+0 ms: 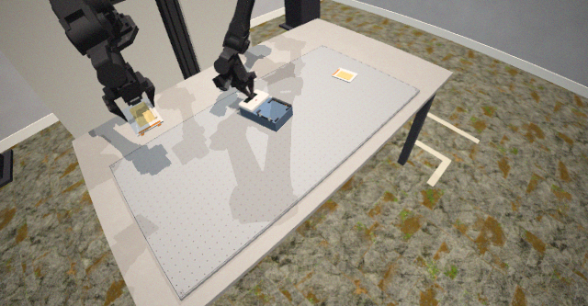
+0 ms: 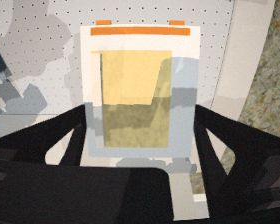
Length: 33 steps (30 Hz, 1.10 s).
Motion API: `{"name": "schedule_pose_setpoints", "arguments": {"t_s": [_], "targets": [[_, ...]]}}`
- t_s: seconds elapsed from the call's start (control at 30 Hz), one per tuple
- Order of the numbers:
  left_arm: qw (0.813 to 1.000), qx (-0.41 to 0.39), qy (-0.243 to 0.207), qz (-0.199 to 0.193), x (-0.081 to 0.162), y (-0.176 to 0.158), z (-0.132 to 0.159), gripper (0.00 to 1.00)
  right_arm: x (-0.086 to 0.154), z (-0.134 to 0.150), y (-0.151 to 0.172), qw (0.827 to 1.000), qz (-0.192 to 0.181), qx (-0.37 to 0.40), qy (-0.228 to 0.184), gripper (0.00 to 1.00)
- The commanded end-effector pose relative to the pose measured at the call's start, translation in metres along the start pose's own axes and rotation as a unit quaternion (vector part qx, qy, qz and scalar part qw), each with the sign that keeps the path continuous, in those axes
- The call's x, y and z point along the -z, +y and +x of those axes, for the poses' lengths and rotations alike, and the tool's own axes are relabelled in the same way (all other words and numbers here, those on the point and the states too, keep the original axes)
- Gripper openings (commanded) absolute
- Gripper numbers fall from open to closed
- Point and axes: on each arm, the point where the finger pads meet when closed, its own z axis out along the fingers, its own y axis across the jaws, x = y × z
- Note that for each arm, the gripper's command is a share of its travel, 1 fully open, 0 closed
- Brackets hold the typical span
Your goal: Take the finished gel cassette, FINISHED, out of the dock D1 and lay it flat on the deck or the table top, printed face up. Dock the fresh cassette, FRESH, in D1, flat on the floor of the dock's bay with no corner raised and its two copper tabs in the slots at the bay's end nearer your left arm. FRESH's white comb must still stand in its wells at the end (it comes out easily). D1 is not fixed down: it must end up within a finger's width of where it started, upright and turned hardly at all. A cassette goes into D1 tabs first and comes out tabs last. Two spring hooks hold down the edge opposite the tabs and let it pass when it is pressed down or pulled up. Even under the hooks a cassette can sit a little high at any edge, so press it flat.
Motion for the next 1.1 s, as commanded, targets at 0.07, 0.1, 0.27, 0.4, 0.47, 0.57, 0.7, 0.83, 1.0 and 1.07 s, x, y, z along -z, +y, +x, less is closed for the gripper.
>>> {"name": "schedule_pose_setpoints", "arguments": {"t_s": [0.07,0.1,0.27,0.4,0.47,0.57,0.7,0.83,1.0,1.07], "targets": [[1.0,0.005,0.0,-0.001,-0.011,0.003,-0.0018,0.0,0.0017,0.0036,-0.0011,1.0,-0.002,0.003,0.005,0.0],[1.0,0.005,0.0,-0.001,-0.0113,0.0028,-0.0018,0.0,0.0017,0.0036,-0.0011,1.0,-0.002,0.003,0.005,0.0],[1.0,0.005,0.0,-0.001,-0.0129,0.0018,-0.0013,0.0,0.0017,0.0036,-0.0011,1.0,-0.002,0.003,0.005,0.0],[1.0,0.005,0.0,-0.001,-0.0138,0.0012,-0.001,0.0,0.0017,0.0036,-0.0011,1.0,-0.002,0.003,0.005,0.0],[1.0,0.005,0.0,-0.001,-0.0147,0.0005,-0.0003,0.0,0.0017,0.0036,-0.0011,1.0,-0.002,0.003,0.005,0.0],[1.0,0.005,0.0,-0.001,-0.0151,0.0002,0.0,0.0,0.0017,0.0036,-0.0011,1.0,-0.002,0.003,0.005,0.0],[1.0,0.005,0.0,-0.001,-0.0159,-0.0004,0.0006,0.0,0.0017,0.0036,-0.0011,1.0,-0.002,0.003,0.005,0.0],[1.0,0.005,0.0,-0.001,-0.0173,-0.0019,0.0024,0.0,0.0017,0.0036,-0.0011,1.0,-0.002,0.003,0.005,0.0],[1.0,0.005,0.0,-0.001,-0.0182,-0.0028,0.0035,0.0,0.0017,0.0036,-0.0011,1.0,-0.002,0.003,0.005,0.0],[1.0,0.005,0.0,-0.001,-0.0184,-0.0032,0.004,0.0,0.0017,0.0036,-0.0011,1.0,-0.002,0.003,0.005,0.0]]}}
